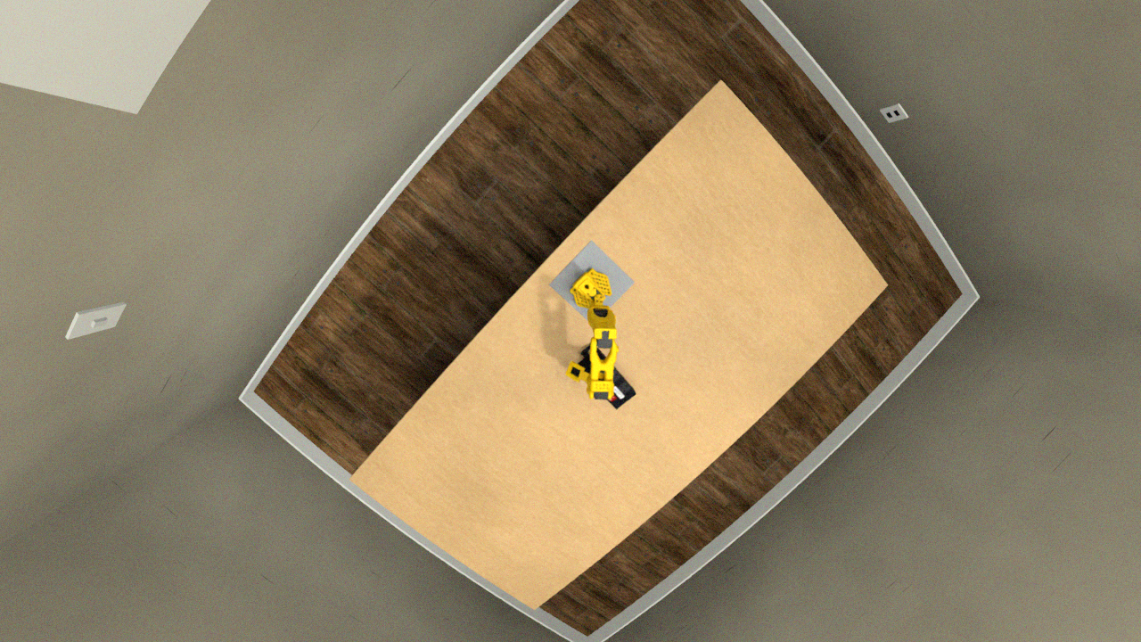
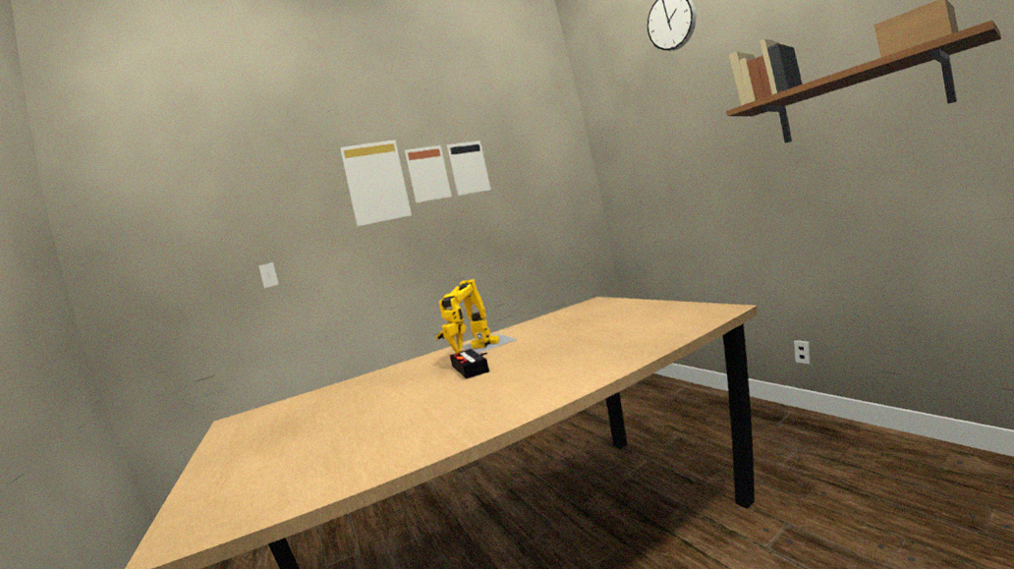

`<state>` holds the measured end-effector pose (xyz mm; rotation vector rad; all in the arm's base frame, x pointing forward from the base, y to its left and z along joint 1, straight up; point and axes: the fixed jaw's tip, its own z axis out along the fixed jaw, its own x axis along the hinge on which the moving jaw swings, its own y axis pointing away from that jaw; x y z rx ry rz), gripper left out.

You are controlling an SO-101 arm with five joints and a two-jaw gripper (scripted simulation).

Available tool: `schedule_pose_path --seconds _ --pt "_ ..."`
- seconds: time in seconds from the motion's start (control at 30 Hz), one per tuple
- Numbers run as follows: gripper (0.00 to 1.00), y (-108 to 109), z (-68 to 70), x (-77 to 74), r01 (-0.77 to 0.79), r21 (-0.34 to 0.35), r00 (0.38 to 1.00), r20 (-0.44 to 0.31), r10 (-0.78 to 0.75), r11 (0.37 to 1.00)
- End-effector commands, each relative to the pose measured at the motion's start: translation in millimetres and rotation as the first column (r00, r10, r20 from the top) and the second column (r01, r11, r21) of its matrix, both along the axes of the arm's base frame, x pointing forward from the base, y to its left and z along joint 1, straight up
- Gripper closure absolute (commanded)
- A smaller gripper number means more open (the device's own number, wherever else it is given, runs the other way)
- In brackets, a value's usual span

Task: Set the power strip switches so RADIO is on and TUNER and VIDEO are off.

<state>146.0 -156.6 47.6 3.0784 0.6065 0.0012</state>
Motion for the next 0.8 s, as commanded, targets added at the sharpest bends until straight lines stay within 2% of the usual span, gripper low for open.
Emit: schedule_pose_path --seconds 0.0,0.77 --pt "1.0 2.5 -3.3 -0.2 -0.013 0.007 1.0 -0.004 0.013 1.0" --pt "1.0 4.2 -8.2 -1.6 -0.014 0.007 1.0 -0.004 0.014 1.0"
